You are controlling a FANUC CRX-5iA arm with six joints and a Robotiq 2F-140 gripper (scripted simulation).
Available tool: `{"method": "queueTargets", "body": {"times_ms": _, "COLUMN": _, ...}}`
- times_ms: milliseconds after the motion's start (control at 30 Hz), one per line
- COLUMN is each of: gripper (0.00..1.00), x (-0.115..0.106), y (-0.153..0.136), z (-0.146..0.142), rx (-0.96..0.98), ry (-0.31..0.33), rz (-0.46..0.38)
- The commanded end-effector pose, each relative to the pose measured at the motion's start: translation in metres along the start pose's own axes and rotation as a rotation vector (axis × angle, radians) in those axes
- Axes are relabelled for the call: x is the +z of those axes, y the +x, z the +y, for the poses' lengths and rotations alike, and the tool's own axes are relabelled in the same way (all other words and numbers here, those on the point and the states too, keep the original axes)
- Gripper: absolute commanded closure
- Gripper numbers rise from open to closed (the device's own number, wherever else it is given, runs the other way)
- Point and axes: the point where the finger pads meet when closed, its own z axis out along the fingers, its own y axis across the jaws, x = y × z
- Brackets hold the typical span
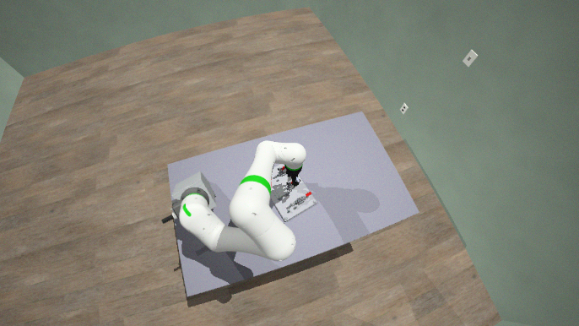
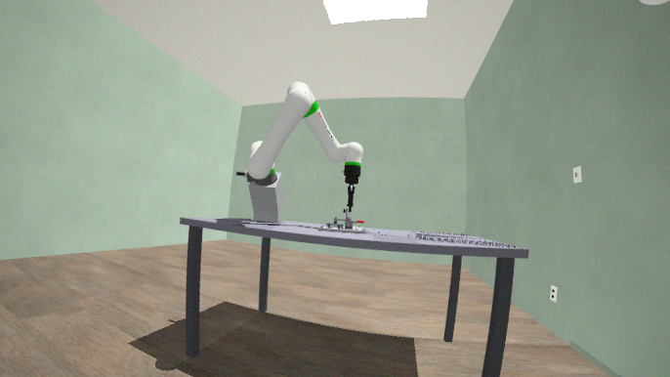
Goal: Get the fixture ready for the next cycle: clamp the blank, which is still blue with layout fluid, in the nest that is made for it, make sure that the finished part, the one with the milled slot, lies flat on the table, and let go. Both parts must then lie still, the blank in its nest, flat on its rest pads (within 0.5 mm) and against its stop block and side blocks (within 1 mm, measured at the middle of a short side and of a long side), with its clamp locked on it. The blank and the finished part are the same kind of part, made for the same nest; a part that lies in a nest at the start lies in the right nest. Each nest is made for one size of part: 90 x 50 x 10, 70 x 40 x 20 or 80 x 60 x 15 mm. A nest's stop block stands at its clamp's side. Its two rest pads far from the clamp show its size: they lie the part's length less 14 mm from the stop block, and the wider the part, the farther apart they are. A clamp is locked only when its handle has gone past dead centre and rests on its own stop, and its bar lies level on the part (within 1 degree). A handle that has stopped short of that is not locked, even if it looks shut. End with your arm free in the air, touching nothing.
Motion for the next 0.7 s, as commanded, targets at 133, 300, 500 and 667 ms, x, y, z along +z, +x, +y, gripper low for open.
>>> {"method": "queueTargets", "body": {"times_ms": 133, "gripper": 0.72, "x": 0.0, "y": 0.0, "z": 0.0, "rx": 0.0, "ry": 0.0, "rz": 0.0}}
{"method": "queueTargets", "body": {"times_ms": 300, "gripper": 0.72, "x": -0.001, "y": 0.0, "z": 0.0, "rx": 0.0, "ry": 0.0, "rz": 0.0}}
{"method": "queueTargets", "body": {"times_ms": 500, "gripper": 0.72, "x": -0.01, "y": 0.0, "z": 0.0, "rx": 0.0, "ry": 0.0, "rz": 0.0}}
{"method": "queueTargets", "body": {"times_ms": 667, "gripper": 0.72, "x": -0.035, "y": 0.0, "z": 0.0, "rx": 0.0, "ry": 0.0, "rz": 0.0}}
